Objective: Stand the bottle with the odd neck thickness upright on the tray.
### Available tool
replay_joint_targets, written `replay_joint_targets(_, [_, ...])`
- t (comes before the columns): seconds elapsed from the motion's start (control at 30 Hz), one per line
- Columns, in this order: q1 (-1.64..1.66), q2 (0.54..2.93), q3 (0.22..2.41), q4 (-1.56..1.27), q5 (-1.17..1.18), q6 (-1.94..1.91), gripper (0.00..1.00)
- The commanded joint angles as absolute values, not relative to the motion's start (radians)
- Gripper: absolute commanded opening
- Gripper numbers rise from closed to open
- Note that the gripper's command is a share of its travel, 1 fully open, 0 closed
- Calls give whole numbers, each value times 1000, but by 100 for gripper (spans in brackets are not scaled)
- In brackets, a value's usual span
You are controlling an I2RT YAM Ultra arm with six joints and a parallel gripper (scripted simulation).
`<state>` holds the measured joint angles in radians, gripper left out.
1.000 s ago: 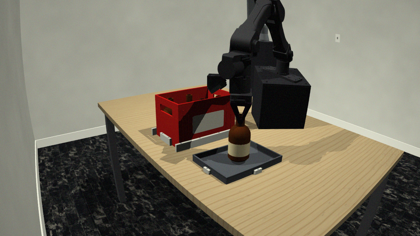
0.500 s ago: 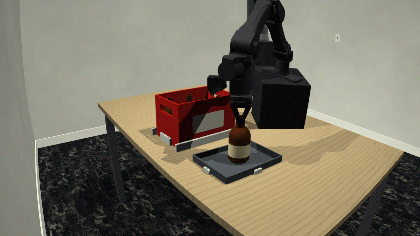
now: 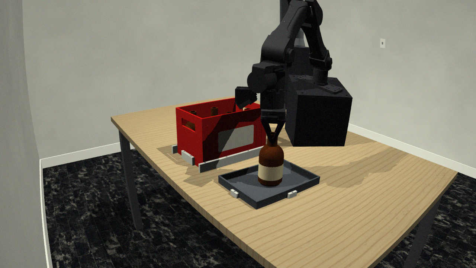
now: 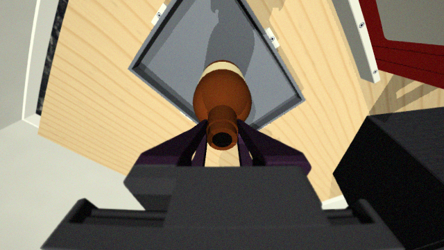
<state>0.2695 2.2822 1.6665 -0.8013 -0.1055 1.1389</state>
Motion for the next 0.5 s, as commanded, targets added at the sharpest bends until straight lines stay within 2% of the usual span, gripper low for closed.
replay_joint_targets(0.0, [274,2261,1664,-798,-95,1145,0])
replay_joint_targets(0.47, [275,2259,1662,-795,-95,1145,0])
